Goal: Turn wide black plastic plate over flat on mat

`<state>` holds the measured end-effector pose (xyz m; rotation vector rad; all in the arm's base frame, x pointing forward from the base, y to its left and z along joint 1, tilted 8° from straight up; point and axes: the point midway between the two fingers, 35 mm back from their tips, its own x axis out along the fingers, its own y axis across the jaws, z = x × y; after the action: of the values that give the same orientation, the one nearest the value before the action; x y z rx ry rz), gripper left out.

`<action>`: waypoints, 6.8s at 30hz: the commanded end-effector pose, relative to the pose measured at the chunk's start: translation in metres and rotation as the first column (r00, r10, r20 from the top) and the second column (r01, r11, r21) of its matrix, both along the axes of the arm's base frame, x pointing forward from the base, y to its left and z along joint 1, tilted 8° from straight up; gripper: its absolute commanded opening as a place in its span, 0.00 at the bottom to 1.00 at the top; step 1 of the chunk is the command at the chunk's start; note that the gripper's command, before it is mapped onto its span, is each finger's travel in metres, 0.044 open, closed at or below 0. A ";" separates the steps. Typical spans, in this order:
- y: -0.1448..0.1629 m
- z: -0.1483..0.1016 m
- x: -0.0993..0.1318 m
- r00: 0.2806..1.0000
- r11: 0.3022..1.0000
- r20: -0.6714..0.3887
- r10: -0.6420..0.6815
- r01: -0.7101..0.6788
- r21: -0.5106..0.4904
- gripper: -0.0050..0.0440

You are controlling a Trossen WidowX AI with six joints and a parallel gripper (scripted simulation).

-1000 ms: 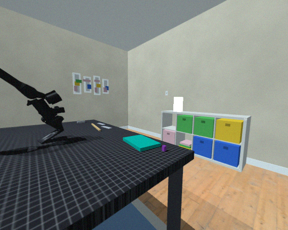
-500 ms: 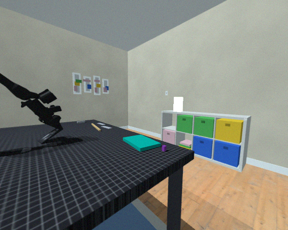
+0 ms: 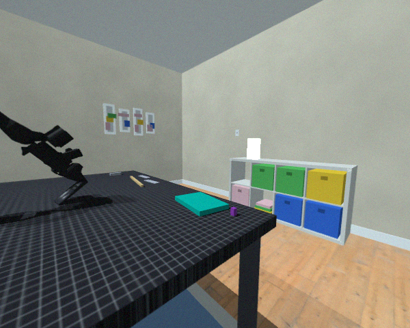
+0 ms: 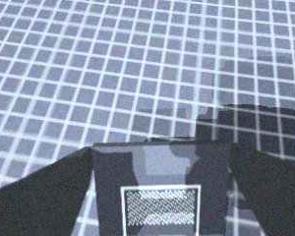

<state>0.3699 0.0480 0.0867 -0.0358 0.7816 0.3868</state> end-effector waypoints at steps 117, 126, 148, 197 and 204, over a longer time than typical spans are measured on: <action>-0.039 0.030 -0.090 0.888 0.987 0.453 -0.079 0.007 0.160 0.85; -0.041 0.031 -0.091 0.889 0.988 0.451 -0.079 0.008 0.157 0.85; -0.044 0.025 -0.106 0.933 0.992 0.355 -0.060 0.014 0.129 0.85; -0.051 0.027 -0.119 0.980 0.999 0.199 -0.021 0.011 0.054 0.85; -0.053 0.024 -0.130 0.982 0.999 0.188 -0.021 0.011 0.052 0.85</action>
<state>0.2419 -0.0040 0.1083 -0.0105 0.5806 0.3817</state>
